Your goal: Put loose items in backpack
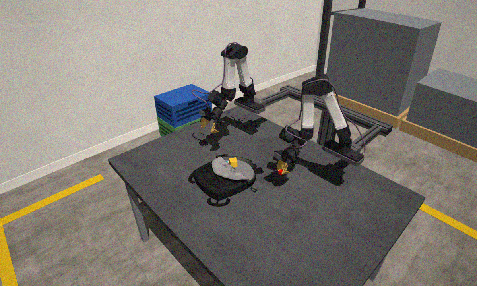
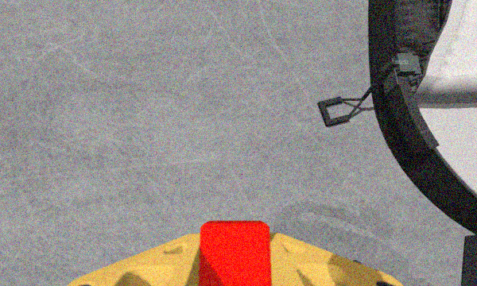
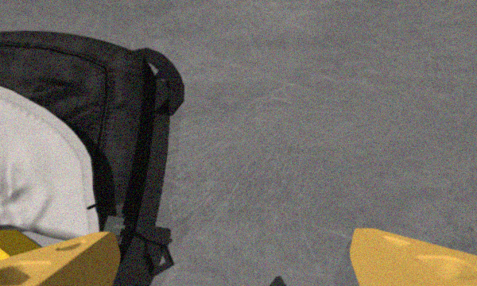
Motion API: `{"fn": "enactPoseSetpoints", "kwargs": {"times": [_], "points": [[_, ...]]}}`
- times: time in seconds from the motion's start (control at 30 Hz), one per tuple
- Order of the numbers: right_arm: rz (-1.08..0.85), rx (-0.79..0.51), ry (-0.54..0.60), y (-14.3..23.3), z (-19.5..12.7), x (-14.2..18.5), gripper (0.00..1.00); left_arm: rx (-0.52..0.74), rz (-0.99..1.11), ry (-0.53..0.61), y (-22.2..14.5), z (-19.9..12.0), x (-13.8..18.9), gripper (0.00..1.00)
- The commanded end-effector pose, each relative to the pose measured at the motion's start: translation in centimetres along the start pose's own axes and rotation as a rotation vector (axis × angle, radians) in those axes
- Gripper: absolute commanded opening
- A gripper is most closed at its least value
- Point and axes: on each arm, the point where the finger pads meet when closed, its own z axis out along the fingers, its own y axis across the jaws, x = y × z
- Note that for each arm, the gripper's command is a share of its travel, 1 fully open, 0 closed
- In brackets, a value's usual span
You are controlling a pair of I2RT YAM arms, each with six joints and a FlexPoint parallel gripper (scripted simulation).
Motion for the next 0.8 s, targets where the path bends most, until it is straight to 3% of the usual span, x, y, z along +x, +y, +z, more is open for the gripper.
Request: {"fn": "enactPoseSetpoints", "kwargs": {"times": [0.0, 0.2, 0.3, 0.67, 0.77], "points": [[0.000, -0.002, -0.034, -0.2, -0.1, -1.2, 0.90, 0.007, 0.041, 0.009, -2.5, 0.0, 0.5, 0.13], [0.000, -0.002, -0.034, -0.2, -0.1, -1.2, 0.90, 0.113, 0.168, 0.021, -8.6, -0.6, 1.6, 0.13], [0.000, -0.002, -0.034, -0.2, -0.1, -1.2, 0.90, 0.120, 0.188, 0.017, -9.5, -0.6, 1.7, 0.13], [0.000, -0.002, -0.034, -0.2, -0.1, -1.2, 0.90, 0.298, 0.393, 0.024, -20.6, -1.6, 3.4, 0.13], [0.000, -0.002, -0.034, -0.2, -0.1, -1.2, 0.90, 0.289, 0.382, 0.025, -20.2, -0.7, 3.5, 0.13]]}}
